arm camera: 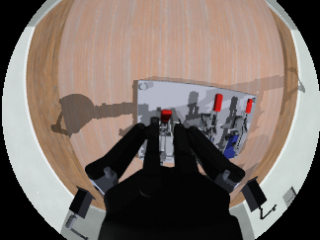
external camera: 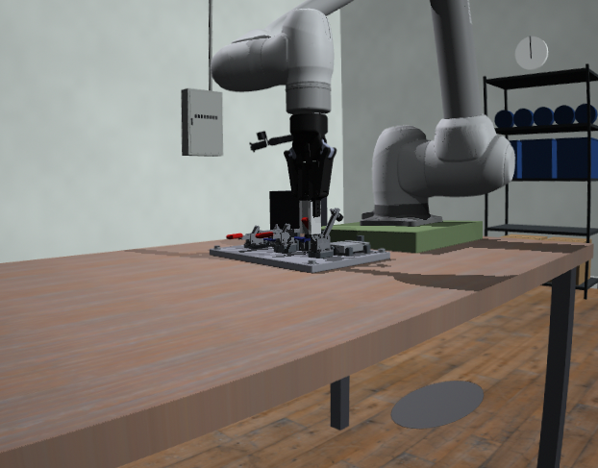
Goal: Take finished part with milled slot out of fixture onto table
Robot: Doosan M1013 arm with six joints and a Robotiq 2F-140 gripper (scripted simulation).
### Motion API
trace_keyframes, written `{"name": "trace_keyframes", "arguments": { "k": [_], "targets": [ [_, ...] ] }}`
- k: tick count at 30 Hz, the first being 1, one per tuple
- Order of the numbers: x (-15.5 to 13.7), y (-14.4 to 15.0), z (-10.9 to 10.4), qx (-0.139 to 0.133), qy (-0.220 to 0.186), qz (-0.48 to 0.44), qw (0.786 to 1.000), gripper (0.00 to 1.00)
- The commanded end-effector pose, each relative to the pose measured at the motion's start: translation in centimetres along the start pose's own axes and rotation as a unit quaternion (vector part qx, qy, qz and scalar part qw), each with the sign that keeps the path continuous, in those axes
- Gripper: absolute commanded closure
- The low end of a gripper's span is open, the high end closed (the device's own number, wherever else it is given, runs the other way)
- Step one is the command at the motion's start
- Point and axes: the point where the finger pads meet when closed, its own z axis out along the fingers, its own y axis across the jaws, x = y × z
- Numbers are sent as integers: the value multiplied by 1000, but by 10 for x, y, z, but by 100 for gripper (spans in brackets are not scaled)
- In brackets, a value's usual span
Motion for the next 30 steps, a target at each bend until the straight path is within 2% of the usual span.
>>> {"name": "trace_keyframes", "arguments": {
  "k": [1, 30],
  "targets": [
    [-2, 0, -1, 0, 0, 0, 1000, 89],
    [-17, 0, -3, 0, 0, 0, 1000, 89]
  ]
}}
